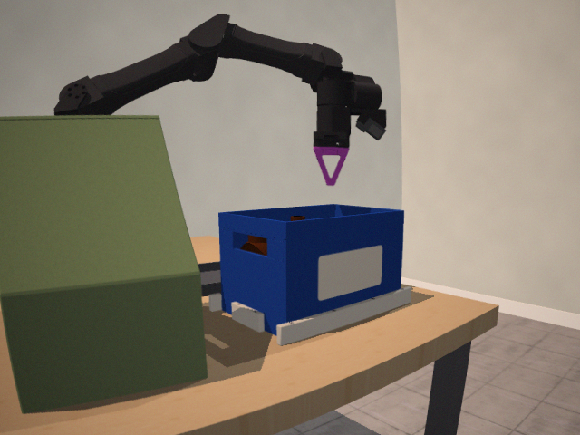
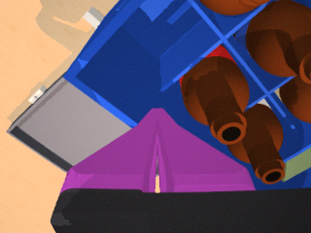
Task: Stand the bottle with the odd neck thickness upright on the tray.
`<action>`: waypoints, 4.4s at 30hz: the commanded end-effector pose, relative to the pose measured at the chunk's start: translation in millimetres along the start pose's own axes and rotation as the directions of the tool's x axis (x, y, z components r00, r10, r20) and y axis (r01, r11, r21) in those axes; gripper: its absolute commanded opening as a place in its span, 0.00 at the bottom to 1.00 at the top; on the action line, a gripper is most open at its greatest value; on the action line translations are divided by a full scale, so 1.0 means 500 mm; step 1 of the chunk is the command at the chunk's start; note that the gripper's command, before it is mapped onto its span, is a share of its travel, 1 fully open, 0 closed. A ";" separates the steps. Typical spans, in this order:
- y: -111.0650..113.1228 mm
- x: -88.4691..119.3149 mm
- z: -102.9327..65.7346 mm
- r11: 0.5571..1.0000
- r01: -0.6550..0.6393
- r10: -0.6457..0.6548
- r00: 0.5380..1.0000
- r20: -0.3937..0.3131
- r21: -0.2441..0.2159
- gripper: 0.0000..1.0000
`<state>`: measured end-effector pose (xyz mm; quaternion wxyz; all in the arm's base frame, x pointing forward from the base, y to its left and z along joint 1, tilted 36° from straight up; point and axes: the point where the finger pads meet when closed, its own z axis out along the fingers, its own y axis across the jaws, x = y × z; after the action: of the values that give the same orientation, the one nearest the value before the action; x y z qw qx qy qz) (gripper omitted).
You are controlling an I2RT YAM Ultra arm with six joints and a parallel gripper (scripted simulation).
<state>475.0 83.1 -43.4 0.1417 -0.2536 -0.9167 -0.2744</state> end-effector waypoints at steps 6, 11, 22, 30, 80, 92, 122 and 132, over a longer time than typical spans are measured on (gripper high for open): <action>-0.001 -0.023 -0.051 1.000 0.004 -0.003 0.999 0.052 -0.022 0.00; 0.000 -0.023 -0.052 1.000 0.005 -0.003 0.999 0.053 -0.023 0.00; -0.097 -0.019 -0.047 1.000 -0.002 0.003 0.999 0.051 -0.013 0.00; -0.261 0.030 -0.043 1.000 -0.003 0.003 0.999 0.050 -0.009 0.00; -0.363 0.086 -0.044 1.000 0.018 -0.017 0.997 0.078 -0.020 0.61; -0.363 0.086 -0.044 1.000 0.018 -0.017 0.997 0.078 -0.020 0.61; -0.382 0.113 0.027 1.000 -0.021 0.022 1.000 0.017 -0.017 0.61; -0.383 0.114 0.049 1.000 -0.021 0.021 1.000 0.017 -0.016 0.61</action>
<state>319.2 -15.4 -117.8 0.1438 -0.2562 -0.9148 -0.2772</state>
